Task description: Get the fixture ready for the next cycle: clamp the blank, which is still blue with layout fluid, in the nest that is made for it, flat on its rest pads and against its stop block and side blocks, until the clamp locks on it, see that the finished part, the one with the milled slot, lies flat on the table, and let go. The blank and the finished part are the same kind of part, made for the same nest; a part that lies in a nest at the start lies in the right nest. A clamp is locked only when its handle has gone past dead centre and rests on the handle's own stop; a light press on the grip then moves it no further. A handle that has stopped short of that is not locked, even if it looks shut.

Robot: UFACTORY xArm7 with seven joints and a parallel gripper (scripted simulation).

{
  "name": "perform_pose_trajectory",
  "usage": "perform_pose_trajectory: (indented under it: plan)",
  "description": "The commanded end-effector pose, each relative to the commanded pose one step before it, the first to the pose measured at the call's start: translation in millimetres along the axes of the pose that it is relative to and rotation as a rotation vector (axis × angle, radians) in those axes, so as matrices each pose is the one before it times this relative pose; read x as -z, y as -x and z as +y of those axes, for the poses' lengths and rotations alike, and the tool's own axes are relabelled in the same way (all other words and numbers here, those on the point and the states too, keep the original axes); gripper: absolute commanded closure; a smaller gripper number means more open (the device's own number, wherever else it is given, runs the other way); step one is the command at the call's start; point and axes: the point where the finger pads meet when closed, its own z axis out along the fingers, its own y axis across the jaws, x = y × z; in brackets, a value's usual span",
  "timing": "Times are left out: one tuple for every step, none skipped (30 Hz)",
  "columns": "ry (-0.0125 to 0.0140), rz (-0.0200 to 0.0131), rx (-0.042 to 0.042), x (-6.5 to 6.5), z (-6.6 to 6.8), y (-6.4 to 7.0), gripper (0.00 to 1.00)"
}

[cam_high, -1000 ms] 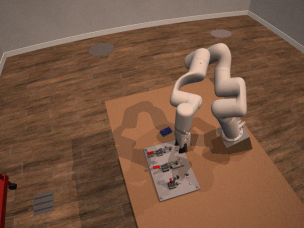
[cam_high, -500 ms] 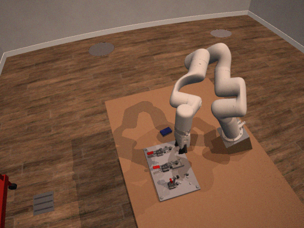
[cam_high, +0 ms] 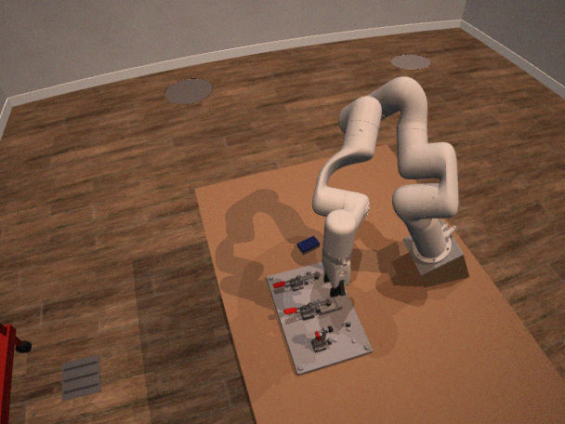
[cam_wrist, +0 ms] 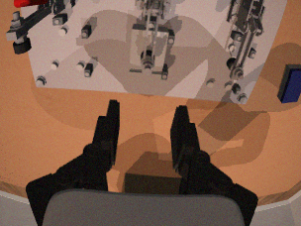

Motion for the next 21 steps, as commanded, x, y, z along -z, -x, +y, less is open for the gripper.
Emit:
perform_pose_trajectory:
  plan:
    - [-0.00119, 0.00432, -0.00054, 0.46, -0.17, -9.44, 0.53]
    - [0.00009, 0.00007, 0.00000, -0.01, 0.01, -6.07, 0.53]
    - [0.00001, 0.00001, 0.00000, 0.00, 0.00, -7.48, 0.53]
    - [-0.00002, -0.00001, 0.00000, 0.00, 0.00, -8.72, 0.53]
    - [0.00000, 0.00000, 0.00000, 0.00, 0.00, -9.72, 0.53]
    - [0.00000, 0.00001, 0.00000, 0.00, 0.00, -10.41, 0.53]
    - [0.00000, 0.00001, 0.00000, 0.00, 0.00, -10.75, 0.53]
    - [-0.00001, -0.00001, 0.00000, 0.00, 0.00, -10.72, 0.53]
    - [-0.00001, 0.00000, 0.00000, 0.00, 0.00, -10.34, 0.53]
    - [0.00000, 0.00000, 0.00000, 0.00, 0.00, -9.63, 0.53]
    - [0.00001, 0.00001, 0.00000, 0.00, 0.00, -8.62, 0.53]
    - [-0.00001, 0.00000, 0.00000, 0.00, 0.00, -7.37, 0.53]
    - [0.00001, 0.00002, 0.00000, 0.00, 0.00, -5.96, 0.53]
    - [-0.00001, 0.00000, 0.00000, 0.00, 0.00, -4.48, 0.53]
    - [-0.00001, -0.00001, 0.00000, 0.00, 0.00, -3.02, 0.53]
    - [0.00000, 0.00000, 0.00000, 0.00, 0.00, 0.00, 0.53]
    - [0.00000, 0.00000, 0.00000, 0.00, 0.00, 0.00, 0.53]
    - [0.00001, 0.00001, 0.00000, 0.00, 0.00, -1.72, 0.53]
    - [0.00001, 0.00001, 0.00000, 0.00, 0.00, -0.70, 0.53]
    - [0.00000, 0.00000, 0.00000, 0.00, 0.00, -0.11, 0.53]
    - [0.00000, 0.00000, 0.00000, -0.06, 0.00, 0.00, 0.53]
